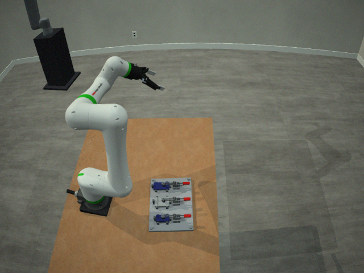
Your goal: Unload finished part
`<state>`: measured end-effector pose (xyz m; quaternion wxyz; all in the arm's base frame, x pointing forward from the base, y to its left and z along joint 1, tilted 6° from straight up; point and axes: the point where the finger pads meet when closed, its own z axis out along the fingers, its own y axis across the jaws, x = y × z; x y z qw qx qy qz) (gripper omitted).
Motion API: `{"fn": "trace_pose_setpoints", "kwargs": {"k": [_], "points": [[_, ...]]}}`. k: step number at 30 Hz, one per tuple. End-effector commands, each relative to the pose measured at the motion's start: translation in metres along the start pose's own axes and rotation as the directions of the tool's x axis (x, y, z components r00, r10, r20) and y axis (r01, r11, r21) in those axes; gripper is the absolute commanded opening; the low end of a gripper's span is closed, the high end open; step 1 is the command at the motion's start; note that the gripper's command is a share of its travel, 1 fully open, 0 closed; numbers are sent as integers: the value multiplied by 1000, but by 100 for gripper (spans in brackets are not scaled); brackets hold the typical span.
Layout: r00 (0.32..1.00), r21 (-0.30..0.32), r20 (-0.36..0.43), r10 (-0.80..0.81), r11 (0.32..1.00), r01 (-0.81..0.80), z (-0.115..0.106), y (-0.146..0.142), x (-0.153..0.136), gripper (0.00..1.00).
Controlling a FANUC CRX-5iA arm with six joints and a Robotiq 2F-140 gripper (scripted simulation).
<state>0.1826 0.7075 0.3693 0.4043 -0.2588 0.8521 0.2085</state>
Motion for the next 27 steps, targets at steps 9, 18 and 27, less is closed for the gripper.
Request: {"fn": "trace_pose_setpoints", "kwargs": {"k": [9,18,27], "points": [[1000,0,0,0,1000,0,0,0,0,100],[1000,1,0,1,1000,-1,0,0,0,100],[994,110,-27,110,988,-107,6,-83,-21,100]]}}
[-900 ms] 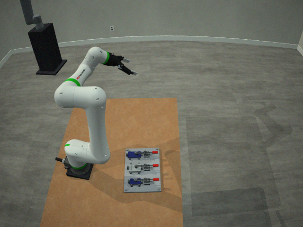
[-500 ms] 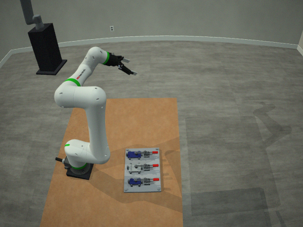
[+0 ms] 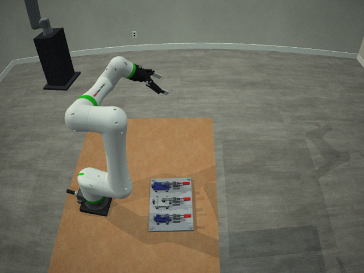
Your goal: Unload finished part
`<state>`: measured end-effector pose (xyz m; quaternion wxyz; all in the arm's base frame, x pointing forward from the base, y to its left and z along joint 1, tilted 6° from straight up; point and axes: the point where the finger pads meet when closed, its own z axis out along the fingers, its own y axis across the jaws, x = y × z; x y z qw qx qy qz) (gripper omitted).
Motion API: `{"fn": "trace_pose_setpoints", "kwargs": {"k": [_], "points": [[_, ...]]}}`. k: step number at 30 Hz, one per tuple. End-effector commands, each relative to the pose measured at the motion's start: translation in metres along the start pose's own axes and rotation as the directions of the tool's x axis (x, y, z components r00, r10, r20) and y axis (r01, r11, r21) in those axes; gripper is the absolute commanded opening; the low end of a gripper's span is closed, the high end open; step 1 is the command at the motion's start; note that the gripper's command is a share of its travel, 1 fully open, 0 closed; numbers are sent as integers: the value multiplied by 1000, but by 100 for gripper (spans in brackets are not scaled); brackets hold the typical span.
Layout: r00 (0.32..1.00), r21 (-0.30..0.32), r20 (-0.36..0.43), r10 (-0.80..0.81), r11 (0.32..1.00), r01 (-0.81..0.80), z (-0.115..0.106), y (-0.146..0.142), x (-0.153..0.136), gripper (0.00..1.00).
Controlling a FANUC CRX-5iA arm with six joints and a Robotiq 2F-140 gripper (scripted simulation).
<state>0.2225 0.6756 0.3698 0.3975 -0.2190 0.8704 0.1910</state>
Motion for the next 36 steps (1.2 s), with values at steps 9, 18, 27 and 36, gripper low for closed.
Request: {"fn": "trace_pose_setpoints", "kwargs": {"k": [9,18,27,36], "points": [[989,137,-39,140,981,-134,7,-103,-25,100],[968,232,-61,243,947,-223,4,-176,-32,100],[935,321,-80,346,897,-304,-6,-244,-30,100],[885,412,-97,456,827,-381,-24,-313,-19,100]]}}
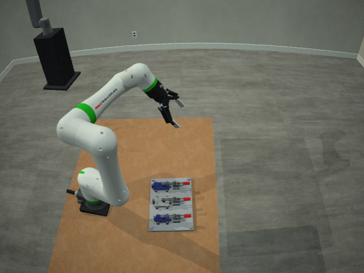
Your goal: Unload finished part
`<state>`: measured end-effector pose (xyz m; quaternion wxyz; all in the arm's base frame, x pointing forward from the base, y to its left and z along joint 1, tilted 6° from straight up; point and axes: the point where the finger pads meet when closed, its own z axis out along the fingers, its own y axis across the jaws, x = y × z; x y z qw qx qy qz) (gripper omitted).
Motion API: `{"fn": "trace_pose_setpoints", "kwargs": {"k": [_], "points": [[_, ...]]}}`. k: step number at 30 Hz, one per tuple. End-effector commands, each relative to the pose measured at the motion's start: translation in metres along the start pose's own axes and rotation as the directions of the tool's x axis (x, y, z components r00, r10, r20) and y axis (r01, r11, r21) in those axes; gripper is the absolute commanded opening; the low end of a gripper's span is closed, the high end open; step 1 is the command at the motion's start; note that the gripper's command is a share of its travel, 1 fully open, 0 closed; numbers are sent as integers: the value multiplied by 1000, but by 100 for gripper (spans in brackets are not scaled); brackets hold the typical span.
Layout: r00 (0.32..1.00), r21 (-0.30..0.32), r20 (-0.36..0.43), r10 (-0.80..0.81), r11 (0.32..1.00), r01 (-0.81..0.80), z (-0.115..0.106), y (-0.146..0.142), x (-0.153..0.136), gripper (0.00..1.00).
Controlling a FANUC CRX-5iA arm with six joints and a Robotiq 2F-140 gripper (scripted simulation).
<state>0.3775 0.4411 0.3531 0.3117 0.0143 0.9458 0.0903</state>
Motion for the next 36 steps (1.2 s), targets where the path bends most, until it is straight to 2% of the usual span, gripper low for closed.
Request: {"fn": "trace_pose_setpoints", "kwargs": {"k": [1,3,5,6,20,22,23,36], "points": [[997,51,-35,62,997,-60,3,-42,-9,100],[995,71,-49,86,994,-83,4,-57,-11,100],[995,71,-49,86,994,-83,4,-57,-11,100],[990,100,-69,123,988,-116,4,-81,-13,100],[940,232,-164,299,938,-258,-5,-185,-6,100],[940,232,-164,299,938,-258,-5,-185,-6,100],[923,259,-185,337,923,-285,-10,-207,-1,100],[824,367,-278,493,847,-384,-38,-289,35,100]]}}
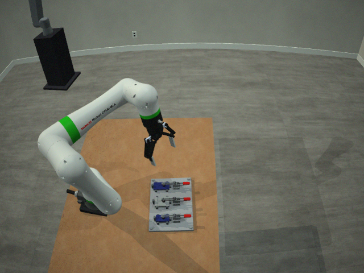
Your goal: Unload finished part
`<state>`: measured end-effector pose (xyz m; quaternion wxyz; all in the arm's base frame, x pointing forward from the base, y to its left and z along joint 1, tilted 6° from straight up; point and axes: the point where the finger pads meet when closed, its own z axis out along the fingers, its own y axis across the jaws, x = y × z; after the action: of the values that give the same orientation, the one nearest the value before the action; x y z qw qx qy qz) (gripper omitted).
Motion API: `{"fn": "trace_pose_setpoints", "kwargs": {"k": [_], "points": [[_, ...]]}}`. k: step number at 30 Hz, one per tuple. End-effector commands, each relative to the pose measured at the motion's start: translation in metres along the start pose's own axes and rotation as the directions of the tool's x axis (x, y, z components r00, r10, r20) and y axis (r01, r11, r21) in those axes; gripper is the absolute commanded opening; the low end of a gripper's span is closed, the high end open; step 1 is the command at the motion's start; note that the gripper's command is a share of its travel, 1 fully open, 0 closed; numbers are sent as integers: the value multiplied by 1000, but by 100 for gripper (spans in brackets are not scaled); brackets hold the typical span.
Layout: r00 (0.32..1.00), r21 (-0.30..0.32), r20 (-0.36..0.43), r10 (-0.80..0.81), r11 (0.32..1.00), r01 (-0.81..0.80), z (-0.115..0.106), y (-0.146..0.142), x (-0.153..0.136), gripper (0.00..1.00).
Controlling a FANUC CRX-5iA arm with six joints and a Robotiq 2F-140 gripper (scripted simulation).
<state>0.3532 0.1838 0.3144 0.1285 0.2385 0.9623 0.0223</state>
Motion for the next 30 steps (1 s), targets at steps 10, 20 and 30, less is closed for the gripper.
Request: {"fn": "trace_pose_setpoints", "kwargs": {"k": [10,20,30], "points": [[981,69,-149,127,991,-118,-4,-86,16,100],[981,69,-149,127,991,-118,-4,-86,16,100],[981,70,-150,127,991,-118,-4,-86,16,100]]}}
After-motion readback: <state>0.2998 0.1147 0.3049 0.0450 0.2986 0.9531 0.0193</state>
